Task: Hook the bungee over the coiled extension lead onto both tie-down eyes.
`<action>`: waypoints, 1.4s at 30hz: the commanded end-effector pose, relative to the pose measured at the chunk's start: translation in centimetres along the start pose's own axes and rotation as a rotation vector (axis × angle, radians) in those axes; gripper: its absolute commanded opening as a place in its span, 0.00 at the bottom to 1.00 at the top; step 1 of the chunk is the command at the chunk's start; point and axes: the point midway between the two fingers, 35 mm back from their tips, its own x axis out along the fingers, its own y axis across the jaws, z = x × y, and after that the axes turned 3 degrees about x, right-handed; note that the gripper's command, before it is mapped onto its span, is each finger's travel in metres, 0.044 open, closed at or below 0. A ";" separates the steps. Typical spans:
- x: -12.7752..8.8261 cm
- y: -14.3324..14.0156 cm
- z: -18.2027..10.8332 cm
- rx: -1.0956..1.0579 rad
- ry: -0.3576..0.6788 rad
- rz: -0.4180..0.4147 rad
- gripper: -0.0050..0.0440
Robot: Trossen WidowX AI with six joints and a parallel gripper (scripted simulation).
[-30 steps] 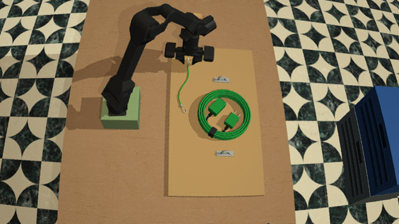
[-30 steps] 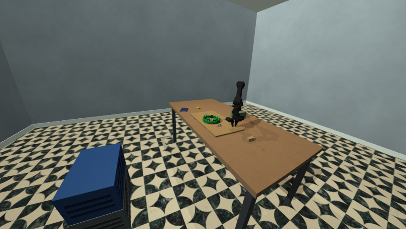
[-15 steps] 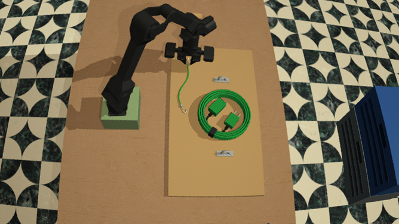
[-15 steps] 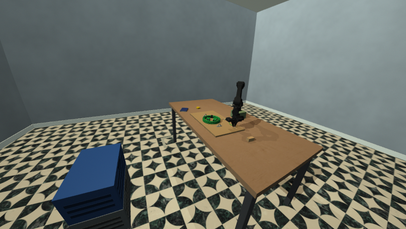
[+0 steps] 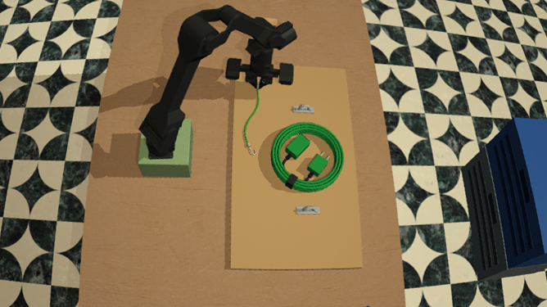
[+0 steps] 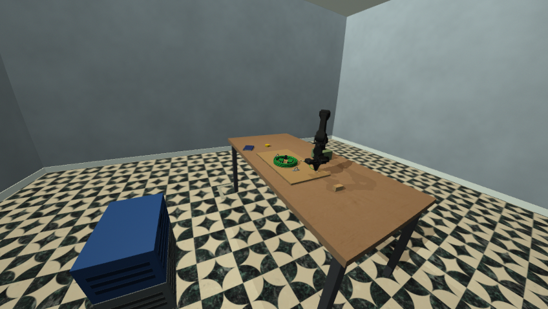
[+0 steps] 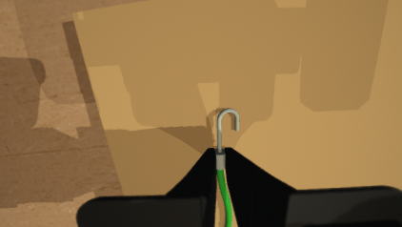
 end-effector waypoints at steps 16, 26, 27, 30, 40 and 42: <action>-5.4 -0.6 0.2 0.001 -0.024 -0.021 0.05; -5.2 -4.9 -2.1 -0.032 -0.046 -0.132 0.00; -5.2 -4.9 -2.1 -0.032 -0.046 -0.132 0.00; -5.2 -5.9 -2.7 -0.038 -0.049 -0.158 0.00; -5.3 -10.1 -6.1 -0.067 -0.038 -0.286 0.00; -5.4 -10.5 -6.5 -0.070 -0.035 -0.299 0.00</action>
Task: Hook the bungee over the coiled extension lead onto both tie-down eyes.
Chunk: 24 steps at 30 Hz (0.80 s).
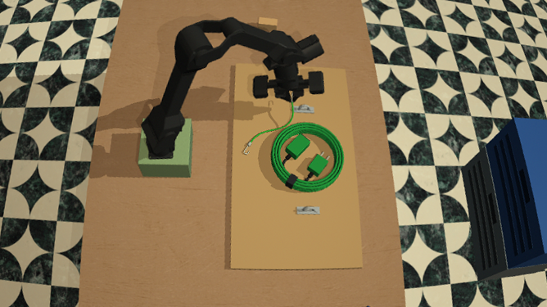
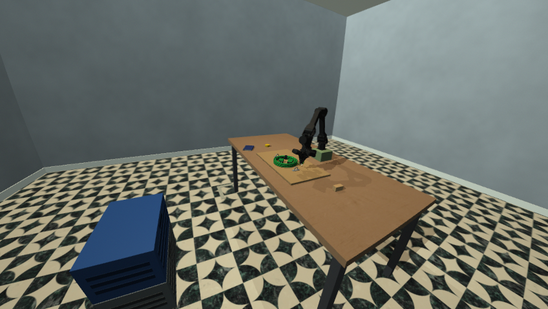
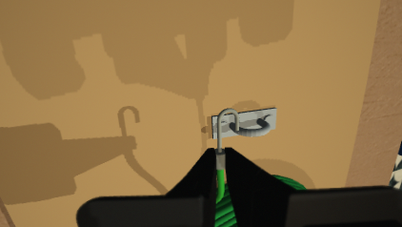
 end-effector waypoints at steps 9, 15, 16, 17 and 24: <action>-0.8 -1.2 -0.7 -0.012 -0.014 -0.059 0.00; -0.6 -1.2 -0.6 -0.006 -0.013 -0.051 0.00; -0.6 -1.2 -0.6 -0.006 -0.013 -0.051 0.00; -0.6 -1.2 -0.6 -0.006 -0.013 -0.051 0.00; -0.1 -1.1 -0.6 -0.006 -0.013 -0.051 0.00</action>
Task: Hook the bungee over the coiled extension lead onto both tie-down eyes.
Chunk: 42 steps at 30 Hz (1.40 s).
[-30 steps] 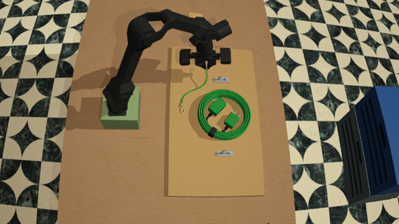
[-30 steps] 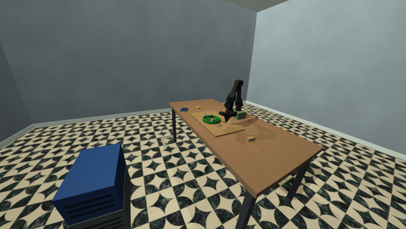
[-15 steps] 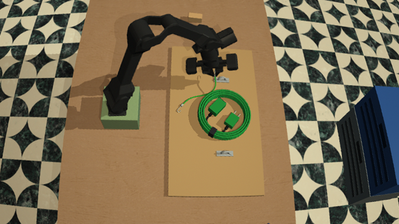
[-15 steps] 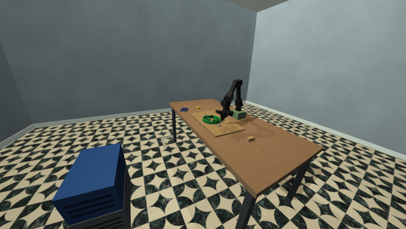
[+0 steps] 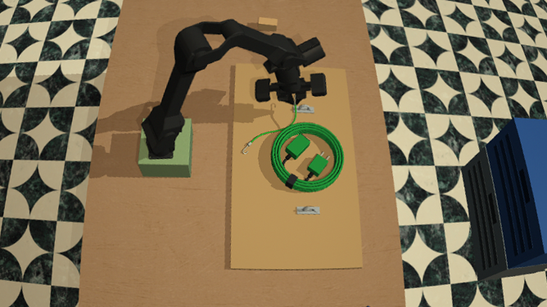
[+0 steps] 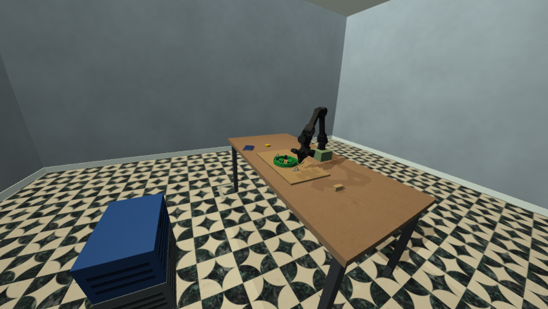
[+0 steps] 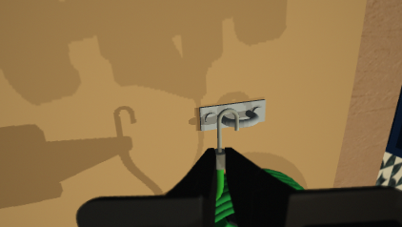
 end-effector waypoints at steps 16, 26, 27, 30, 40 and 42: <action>2.6 0.7 0.0 -0.002 -0.011 -0.016 0.00; 3.0 0.8 0.0 -0.002 -0.016 -0.025 0.00; 2.9 0.7 0.0 -0.001 -0.017 -0.027 0.00; 2.7 0.6 0.1 0.000 -0.018 -0.030 0.00; 2.4 0.3 0.2 0.003 -0.021 -0.037 0.00; 2.4 0.3 0.2 0.003 -0.021 -0.037 0.00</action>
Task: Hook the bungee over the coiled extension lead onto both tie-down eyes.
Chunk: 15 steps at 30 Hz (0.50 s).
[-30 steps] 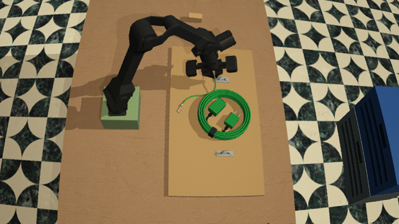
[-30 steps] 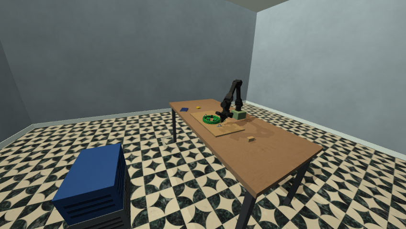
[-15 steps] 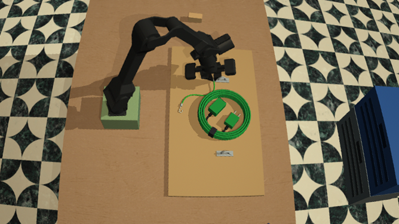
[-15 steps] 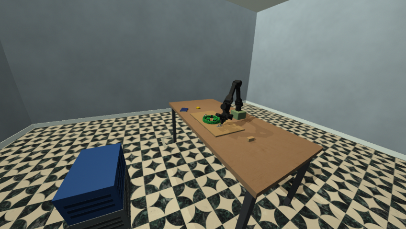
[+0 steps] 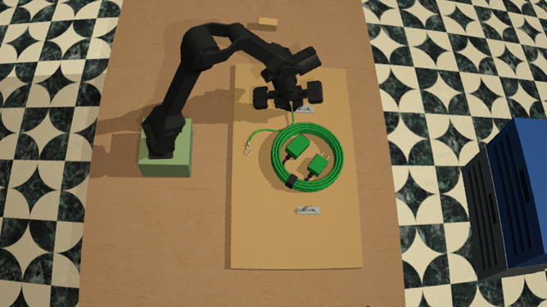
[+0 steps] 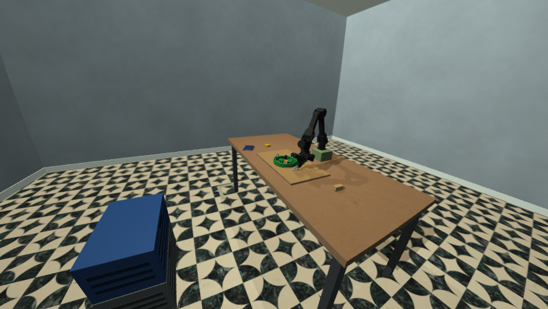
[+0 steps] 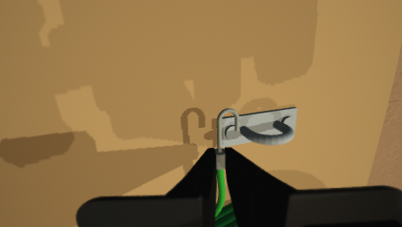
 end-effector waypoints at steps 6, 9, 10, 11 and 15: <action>-0.9 -1.2 0.4 0.005 -0.017 -0.030 0.00; -0.8 -1.3 0.4 0.004 -0.017 -0.030 0.00; -0.8 -1.3 0.4 0.004 -0.017 -0.030 0.00; -0.8 -1.4 0.4 0.004 -0.017 -0.030 0.00; -0.6 -1.6 0.4 0.004 -0.017 -0.030 0.00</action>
